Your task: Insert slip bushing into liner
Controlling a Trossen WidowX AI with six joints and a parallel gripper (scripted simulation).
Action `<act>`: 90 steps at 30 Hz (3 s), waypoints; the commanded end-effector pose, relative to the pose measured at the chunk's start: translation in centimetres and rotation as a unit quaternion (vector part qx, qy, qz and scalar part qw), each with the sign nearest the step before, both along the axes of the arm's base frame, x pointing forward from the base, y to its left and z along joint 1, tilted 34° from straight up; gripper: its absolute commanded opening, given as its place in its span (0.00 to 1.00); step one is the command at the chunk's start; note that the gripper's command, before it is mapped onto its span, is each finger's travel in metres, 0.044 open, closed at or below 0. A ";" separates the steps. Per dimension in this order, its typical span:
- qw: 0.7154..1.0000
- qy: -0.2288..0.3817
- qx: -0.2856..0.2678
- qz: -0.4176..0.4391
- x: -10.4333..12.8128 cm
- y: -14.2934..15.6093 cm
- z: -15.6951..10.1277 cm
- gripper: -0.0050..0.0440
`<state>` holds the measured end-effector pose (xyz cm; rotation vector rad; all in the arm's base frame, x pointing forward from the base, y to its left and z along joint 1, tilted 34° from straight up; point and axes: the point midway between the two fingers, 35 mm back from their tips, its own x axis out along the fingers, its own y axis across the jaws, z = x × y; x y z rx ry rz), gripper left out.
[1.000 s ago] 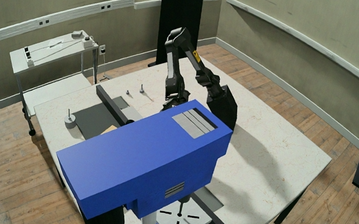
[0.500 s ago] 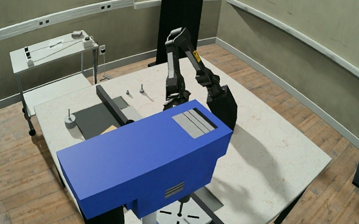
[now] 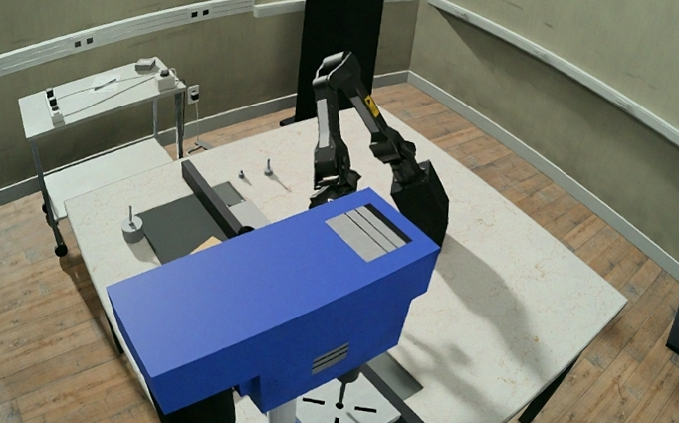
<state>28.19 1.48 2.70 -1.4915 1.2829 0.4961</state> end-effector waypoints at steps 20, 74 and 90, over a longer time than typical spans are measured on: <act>0.998 0.024 -0.020 0.057 3.2 -0.1 1.2 0.00; 0.998 0.016 -0.019 0.058 7.4 -0.3 2.8 0.00; 0.998 0.019 -0.020 0.056 7.2 -0.4 2.6 0.00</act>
